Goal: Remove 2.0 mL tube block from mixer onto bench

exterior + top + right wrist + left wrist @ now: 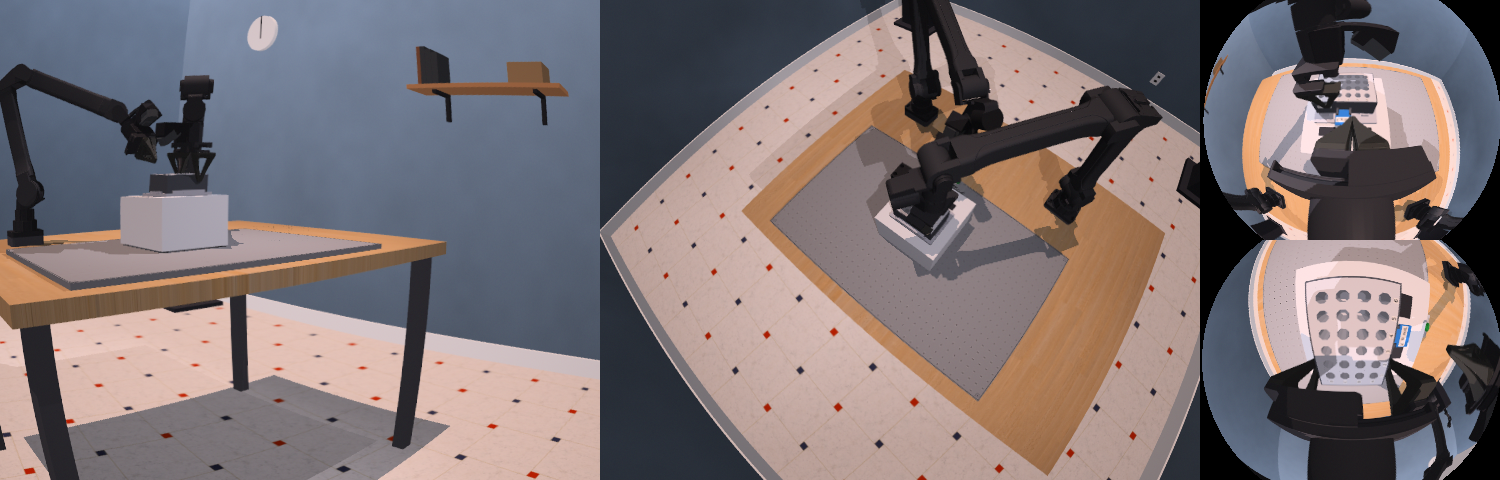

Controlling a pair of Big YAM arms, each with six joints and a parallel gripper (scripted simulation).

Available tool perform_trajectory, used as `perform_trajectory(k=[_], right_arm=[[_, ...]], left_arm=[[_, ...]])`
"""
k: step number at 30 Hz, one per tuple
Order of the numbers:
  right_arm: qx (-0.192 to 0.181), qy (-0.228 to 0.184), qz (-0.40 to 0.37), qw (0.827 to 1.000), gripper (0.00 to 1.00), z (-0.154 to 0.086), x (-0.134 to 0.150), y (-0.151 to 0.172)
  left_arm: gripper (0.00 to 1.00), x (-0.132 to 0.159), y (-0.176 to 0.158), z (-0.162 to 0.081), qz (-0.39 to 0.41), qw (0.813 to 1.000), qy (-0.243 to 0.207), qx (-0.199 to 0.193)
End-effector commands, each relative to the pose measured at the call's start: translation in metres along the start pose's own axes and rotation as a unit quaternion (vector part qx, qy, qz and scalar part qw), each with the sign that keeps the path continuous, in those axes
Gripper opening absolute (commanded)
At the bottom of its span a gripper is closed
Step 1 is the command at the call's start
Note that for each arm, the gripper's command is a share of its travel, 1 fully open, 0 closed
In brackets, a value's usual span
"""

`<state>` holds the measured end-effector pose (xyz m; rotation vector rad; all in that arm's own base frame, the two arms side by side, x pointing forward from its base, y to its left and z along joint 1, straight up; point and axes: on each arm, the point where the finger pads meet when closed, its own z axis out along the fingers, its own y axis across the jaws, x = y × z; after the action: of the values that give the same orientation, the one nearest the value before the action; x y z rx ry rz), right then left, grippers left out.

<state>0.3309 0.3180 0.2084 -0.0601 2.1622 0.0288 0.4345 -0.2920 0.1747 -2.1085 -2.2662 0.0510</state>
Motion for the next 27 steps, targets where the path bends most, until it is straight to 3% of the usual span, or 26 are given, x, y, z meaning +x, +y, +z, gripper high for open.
perform_trajectory(k=[1, 9, 19, 27], right_arm=[[0.008, 0.01, 0.0, 1.0, 0.0, -0.001, 0.011, -0.005], [-0.004, -0.004, 0.013, 1.0, 0.0, -0.017, -0.002, -0.003], [0.008, 0.009, 0.002, 1.0, 0.0, -0.023, 0.019, -0.017], [-0.004, -0.003, 0.014, 1.0, 0.0, -0.041, 0.008, -0.016]], left_arm=[[0.0, -0.015, 0.001, -0.037, 0.012, 0.999, -0.023, -0.027], [0.0, -0.019, 0.005, -0.037, 0.012, 0.999, -0.029, -0.035], [0.0, -0.021, 0.007, -0.037, 0.012, 0.999, -0.033, -0.039], [0.0, -0.023, 0.011, -0.031, 0.011, 0.999, -0.031, -0.037]])
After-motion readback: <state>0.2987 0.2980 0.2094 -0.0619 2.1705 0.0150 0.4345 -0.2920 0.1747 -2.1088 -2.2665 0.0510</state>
